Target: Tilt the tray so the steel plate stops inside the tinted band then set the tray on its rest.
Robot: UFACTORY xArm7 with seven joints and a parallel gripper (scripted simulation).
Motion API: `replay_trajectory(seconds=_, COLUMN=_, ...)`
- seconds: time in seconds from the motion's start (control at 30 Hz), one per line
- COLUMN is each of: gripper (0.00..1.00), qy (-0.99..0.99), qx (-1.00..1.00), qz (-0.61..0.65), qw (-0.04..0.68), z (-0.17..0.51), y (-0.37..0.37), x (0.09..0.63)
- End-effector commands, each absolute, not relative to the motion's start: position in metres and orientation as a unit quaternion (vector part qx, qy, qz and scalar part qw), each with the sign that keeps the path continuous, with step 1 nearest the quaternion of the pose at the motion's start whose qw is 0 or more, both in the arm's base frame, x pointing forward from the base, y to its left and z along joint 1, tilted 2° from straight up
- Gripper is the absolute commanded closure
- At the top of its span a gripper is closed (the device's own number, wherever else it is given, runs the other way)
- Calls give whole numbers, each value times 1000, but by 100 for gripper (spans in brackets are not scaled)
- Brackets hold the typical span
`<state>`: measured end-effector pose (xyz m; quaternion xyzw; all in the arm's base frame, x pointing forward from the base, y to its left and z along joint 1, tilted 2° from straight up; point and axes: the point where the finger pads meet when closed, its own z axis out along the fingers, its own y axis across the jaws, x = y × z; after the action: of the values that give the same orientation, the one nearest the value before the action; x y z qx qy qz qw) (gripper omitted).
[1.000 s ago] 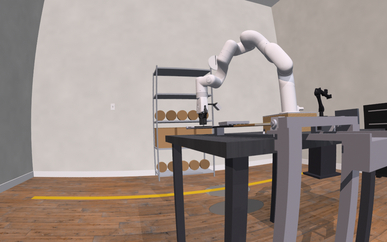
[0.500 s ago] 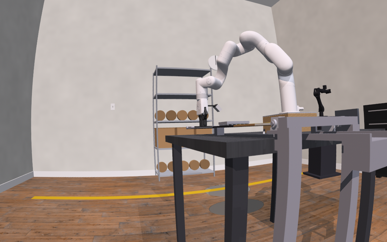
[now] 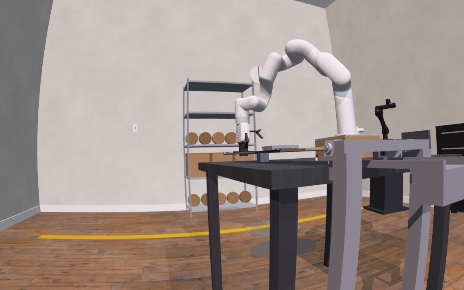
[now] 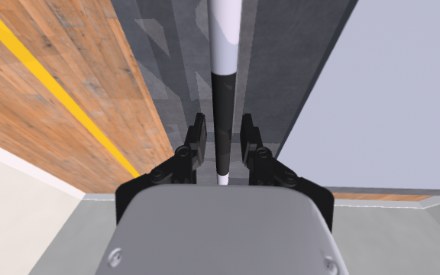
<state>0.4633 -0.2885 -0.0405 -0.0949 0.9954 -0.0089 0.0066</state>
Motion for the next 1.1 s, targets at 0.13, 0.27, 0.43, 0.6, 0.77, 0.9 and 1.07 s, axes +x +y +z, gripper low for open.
replay_trajectory(seconds=0.13, gripper=60, qy=995, qx=-95, qz=-11, qw=9, z=-48, y=-290, x=465)
replay_trajectory(seconds=0.27, gripper=60, qy=995, qx=-95, qz=-11, qw=9, z=-50, y=-290, x=465)
replay_trajectory(seconds=0.43, gripper=60, qy=995, qx=-95, qz=-11, qw=9, z=-51, y=-290, x=465)
replay_trajectory(seconds=0.6, gripper=60, qy=995, qx=-95, qz=-11, qw=9, z=-51, y=-290, x=465)
replay_trajectory(seconds=0.77, gripper=60, qy=995, qx=-95, qz=-11, qw=9, z=-51, y=-290, x=465)
replay_trajectory(seconds=0.9, gripper=60, qy=995, qx=-95, qz=-11, qw=9, z=-51, y=-290, x=465)
replay_trajectory(seconds=1.07, gripper=100, qy=995, qx=-95, qz=-11, qw=9, z=-51, y=-290, x=465)
